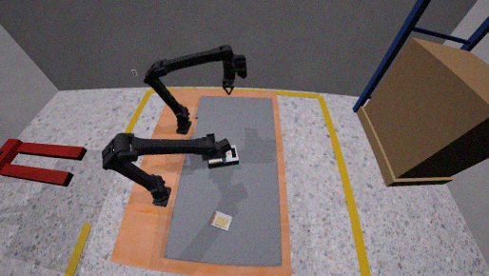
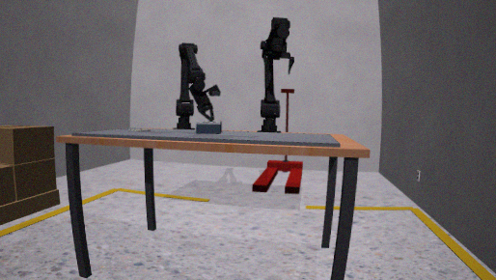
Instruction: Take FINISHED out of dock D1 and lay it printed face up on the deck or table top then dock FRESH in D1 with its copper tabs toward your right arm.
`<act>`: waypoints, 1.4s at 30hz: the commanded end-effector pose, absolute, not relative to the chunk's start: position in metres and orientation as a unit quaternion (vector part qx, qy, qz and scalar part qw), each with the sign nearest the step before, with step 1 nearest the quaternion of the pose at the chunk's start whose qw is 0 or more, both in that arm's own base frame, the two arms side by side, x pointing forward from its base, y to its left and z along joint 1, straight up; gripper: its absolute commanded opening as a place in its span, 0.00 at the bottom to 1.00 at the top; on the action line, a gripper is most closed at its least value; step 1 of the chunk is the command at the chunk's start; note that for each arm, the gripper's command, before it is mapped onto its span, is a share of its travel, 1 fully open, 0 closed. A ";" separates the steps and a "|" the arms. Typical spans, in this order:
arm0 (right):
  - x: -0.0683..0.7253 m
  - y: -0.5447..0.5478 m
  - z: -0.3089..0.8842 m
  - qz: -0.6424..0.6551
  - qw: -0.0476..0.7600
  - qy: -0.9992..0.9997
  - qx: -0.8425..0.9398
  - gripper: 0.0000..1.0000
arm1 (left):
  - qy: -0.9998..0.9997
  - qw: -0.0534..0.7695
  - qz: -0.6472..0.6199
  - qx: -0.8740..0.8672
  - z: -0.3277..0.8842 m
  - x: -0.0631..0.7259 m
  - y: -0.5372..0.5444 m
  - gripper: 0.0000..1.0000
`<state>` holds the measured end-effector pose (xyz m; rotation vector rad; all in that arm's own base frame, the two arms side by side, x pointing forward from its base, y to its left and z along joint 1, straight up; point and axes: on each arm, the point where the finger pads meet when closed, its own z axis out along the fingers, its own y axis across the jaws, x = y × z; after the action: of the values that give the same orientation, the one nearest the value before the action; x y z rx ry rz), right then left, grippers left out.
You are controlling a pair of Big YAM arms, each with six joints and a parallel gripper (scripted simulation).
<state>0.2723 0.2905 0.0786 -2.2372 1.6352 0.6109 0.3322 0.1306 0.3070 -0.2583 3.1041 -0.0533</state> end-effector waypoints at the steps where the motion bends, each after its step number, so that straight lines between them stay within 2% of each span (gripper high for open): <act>1: 0.292 0.298 0.100 0.204 0.177 0.561 -0.782 0.98 | 0.996 0.035 -0.013 -0.076 0.329 0.341 0.133 1.00; 42: 0.294 0.295 0.107 0.203 0.178 0.561 -0.783 0.98 | 0.996 0.035 -0.013 -0.076 0.329 0.341 0.133 1.00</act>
<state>0.2754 0.2887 0.0865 -2.2352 1.6307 0.6079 0.3322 0.1306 0.3070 -0.2583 3.1041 -0.0533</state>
